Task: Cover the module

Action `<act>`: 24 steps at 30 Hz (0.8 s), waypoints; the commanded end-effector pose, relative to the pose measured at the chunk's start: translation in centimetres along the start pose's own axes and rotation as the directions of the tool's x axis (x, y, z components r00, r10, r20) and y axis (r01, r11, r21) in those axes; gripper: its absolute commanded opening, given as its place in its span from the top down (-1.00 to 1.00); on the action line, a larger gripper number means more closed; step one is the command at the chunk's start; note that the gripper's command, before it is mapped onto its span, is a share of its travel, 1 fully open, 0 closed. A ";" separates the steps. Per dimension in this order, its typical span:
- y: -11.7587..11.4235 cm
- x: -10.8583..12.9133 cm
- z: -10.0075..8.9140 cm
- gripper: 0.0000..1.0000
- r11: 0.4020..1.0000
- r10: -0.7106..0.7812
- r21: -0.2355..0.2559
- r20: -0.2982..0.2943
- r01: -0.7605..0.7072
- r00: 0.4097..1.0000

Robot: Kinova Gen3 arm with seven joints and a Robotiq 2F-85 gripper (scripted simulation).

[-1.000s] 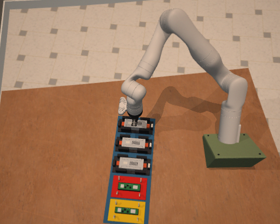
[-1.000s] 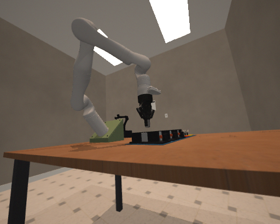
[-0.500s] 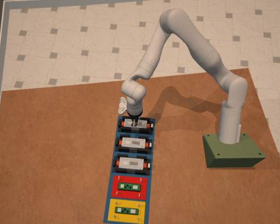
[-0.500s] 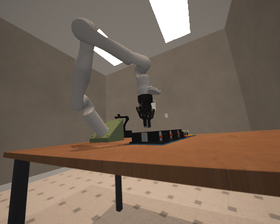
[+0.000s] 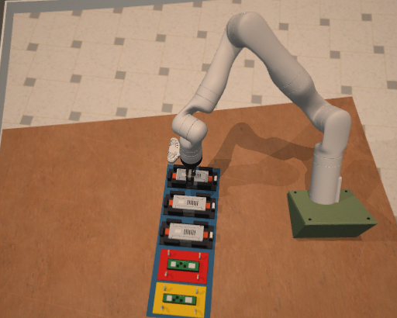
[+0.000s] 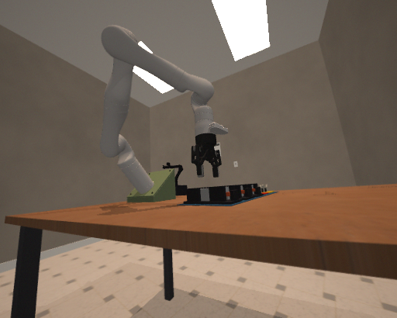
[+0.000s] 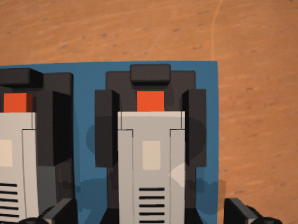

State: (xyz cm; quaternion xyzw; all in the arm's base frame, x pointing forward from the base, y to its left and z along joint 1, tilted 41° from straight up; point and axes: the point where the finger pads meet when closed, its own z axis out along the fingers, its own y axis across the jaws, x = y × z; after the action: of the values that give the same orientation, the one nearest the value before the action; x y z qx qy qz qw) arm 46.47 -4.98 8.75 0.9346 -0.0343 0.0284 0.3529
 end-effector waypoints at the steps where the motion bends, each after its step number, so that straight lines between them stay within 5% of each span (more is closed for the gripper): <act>1: 0.0 0.0 -0.1 -1.00 1.000 0.000 0.001 -0.002 0.000 1.000; 24: 0.0 0.0 0.9 -1.00 1.000 0.000 0.001 -0.002 0.000 1.000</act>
State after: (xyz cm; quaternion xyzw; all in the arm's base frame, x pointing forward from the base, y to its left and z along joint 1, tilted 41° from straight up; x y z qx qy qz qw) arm 46.49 -5.43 8.23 0.9346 -0.0343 0.0283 0.3529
